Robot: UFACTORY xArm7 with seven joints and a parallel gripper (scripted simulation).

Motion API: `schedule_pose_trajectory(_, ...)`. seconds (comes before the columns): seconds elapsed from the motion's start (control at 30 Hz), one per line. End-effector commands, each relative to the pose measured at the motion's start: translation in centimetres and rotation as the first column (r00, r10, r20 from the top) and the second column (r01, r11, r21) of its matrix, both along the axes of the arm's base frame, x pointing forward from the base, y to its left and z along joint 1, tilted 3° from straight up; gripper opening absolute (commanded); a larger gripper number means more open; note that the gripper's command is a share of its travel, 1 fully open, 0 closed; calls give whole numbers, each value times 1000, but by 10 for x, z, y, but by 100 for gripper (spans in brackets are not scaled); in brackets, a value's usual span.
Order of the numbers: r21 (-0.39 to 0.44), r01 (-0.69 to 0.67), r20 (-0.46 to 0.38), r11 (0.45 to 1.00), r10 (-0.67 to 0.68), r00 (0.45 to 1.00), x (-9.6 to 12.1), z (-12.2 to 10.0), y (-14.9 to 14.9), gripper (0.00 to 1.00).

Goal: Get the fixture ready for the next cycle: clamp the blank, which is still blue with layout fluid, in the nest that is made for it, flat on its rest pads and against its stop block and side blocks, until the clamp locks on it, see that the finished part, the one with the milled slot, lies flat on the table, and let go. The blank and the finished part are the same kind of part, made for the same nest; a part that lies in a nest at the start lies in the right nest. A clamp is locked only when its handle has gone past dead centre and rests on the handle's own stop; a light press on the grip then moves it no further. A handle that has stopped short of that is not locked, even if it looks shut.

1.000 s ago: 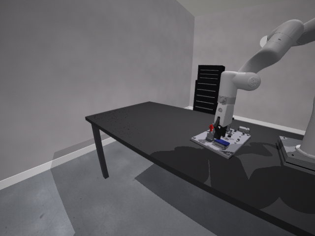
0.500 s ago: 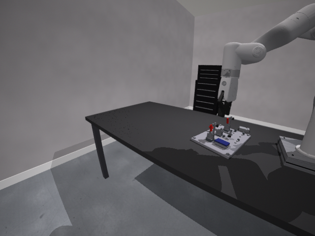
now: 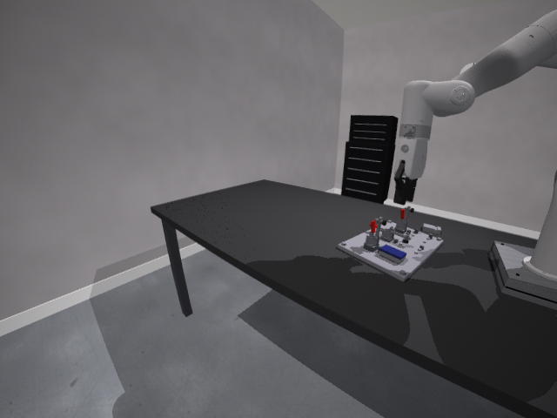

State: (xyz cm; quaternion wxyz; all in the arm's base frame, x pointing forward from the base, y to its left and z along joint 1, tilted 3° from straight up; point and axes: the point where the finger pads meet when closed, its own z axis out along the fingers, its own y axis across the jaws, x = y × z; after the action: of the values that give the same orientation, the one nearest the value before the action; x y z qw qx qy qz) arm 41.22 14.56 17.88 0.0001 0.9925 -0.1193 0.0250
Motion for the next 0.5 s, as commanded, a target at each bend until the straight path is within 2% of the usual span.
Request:
schedule_pose_trajectory(0.0,1,-2,4,1000,2,1000,-1,1,-5,47)
schedule_pose_trajectory(0.47,1,-2,4,1000,2,1000,-1,-2,-5,47)
